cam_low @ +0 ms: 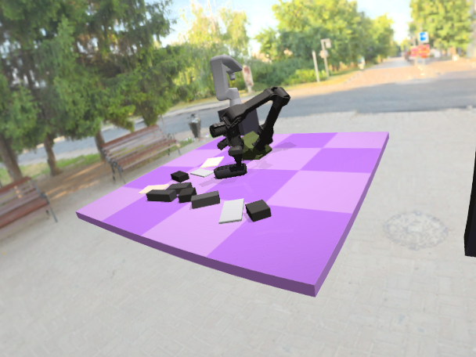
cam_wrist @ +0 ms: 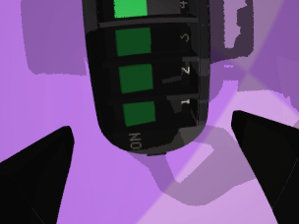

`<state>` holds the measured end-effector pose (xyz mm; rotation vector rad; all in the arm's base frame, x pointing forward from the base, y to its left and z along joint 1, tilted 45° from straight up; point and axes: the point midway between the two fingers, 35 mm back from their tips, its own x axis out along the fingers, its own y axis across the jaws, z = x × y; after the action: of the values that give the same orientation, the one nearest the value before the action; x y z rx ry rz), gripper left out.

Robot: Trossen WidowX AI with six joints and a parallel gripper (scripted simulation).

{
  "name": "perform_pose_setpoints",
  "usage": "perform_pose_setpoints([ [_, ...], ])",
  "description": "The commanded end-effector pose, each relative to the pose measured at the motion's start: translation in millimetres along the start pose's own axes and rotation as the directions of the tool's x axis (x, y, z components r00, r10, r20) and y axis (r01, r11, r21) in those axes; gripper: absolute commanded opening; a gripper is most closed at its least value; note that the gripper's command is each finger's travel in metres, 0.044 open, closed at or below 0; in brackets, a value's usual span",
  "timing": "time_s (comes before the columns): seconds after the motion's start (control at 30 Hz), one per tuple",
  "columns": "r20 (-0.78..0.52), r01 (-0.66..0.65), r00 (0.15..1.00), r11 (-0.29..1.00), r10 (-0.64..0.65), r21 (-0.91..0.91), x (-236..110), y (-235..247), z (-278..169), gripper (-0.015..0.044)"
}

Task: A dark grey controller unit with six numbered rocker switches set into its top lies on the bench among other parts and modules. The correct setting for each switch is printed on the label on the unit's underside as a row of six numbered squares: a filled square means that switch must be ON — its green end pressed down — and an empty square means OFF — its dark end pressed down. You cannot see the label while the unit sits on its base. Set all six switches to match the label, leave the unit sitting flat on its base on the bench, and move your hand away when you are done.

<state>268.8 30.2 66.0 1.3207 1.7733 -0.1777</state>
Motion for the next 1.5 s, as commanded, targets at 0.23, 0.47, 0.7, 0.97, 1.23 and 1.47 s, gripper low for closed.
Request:
perform_pose_setpoints([
  [0.23,-0.005,-0.003,1.000,1.000,0.003,0.004,17,-1,-2,0.0440],
  [0.47,-0.005,-0.004,1.000,1.000,0.004,0.004,22,-1,-2,0.0387],
  [0.7,-0.005,-0.004,1.000,1.000,0.004,0.004,22,-1,-2,0.0282],
  [0.97,-0.005,-0.004,1.000,1.000,0.004,0.004,22,-1,-2,0.0229],
  [1.23,-0.005,-0.004,1.000,1.000,0.004,0.004,22,-1,1,0.0038],
  [1.47,-0.012,-0.003,1.000,1.000,0.003,0.009,23,-1,0,0.0053],
])
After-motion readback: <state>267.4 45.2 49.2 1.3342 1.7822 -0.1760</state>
